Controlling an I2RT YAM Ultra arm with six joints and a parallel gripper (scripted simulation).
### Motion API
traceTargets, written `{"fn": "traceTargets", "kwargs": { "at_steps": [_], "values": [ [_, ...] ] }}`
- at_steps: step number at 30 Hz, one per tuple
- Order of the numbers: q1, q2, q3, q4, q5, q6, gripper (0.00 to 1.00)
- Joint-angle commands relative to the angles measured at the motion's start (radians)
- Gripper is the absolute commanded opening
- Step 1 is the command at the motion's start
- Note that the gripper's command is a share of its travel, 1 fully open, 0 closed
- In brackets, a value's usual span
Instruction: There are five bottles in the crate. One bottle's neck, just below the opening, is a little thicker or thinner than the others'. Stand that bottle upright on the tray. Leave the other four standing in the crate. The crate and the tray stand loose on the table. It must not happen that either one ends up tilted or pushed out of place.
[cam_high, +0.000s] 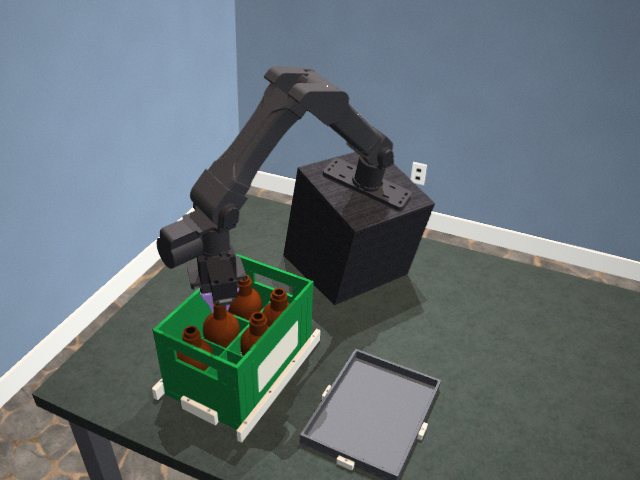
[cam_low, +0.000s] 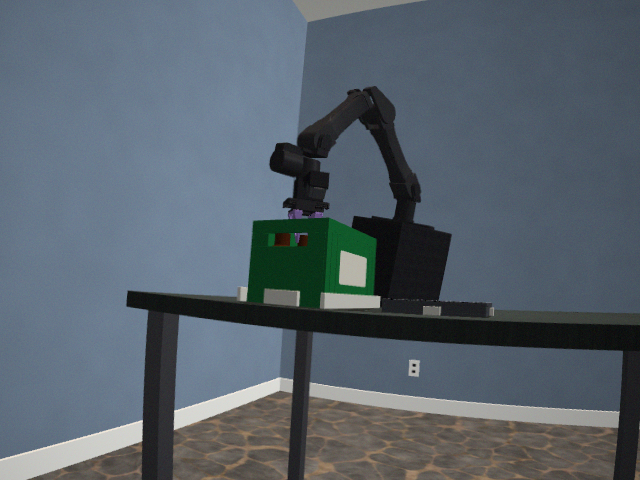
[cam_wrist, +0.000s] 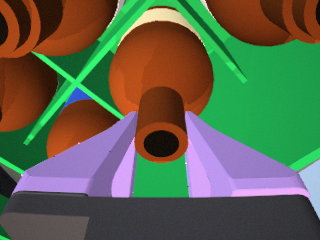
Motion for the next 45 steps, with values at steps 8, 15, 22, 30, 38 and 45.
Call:
{"fn": "traceTargets", "kwargs": {
  "at_steps": [8, 15, 22, 30, 38, 45],
  "values": [
    [-0.003, -0.006, -0.008, 0.012, -0.012, 0.004, 0.61],
    [-0.003, -0.006, -0.008, 0.012, -0.012, 0.004, 0.61],
    [-0.003, -0.006, -0.008, 0.012, -0.012, 0.004, 0.61],
    [-0.003, -0.006, -0.008, 0.012, -0.012, 0.004, 0.61],
    [-0.003, -0.006, -0.008, 0.012, -0.012, 0.004, 0.61],
    [-0.007, -0.031, -0.001, -0.015, -0.012, 0.001, 0.61]
  ]
}}
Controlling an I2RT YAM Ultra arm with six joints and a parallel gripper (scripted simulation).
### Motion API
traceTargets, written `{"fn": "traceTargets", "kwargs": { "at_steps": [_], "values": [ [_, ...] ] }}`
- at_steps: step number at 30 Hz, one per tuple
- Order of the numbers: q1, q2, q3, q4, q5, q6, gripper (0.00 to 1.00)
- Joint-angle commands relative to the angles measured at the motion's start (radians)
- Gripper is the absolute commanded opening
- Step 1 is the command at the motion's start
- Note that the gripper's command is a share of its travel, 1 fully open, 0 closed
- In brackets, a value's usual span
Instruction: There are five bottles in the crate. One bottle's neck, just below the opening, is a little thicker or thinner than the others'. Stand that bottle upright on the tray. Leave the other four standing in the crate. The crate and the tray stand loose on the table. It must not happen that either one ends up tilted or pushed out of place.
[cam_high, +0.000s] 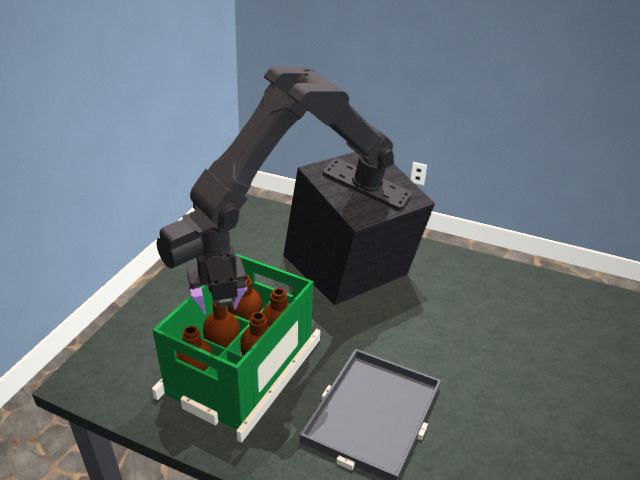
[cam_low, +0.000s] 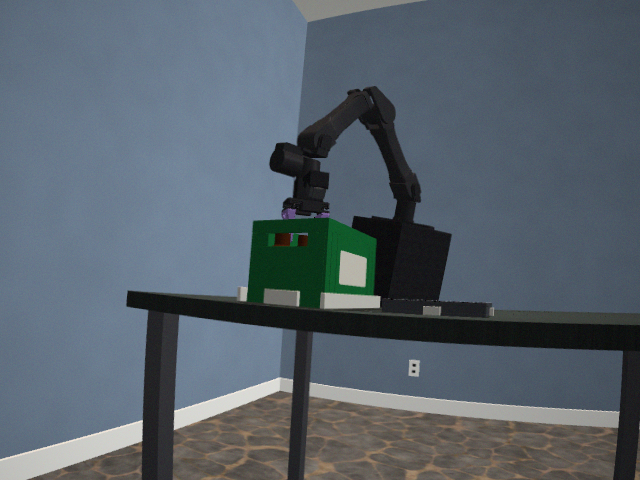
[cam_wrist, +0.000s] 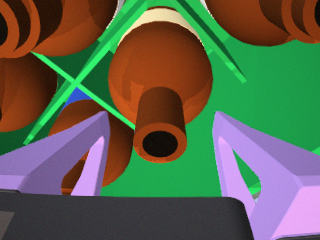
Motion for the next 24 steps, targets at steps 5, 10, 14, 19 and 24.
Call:
{"fn": "traceTargets", "kwargs": {
  "at_steps": [5, 10, 14, 19, 24],
  "values": [
    [-0.015, -0.039, 0.01, -0.024, -0.012, -0.005, 0.61],
    [-0.02, -0.062, 0.028, -0.051, -0.012, -0.013, 0.61],
    [-0.026, -0.087, 0.035, -0.083, -0.012, -0.019, 0.61],
    [-0.034, -0.122, 0.048, -0.133, -0.012, -0.027, 0.61],
    [-0.04, -0.14, 0.061, -0.165, -0.012, -0.033, 0.61]
  ]
}}
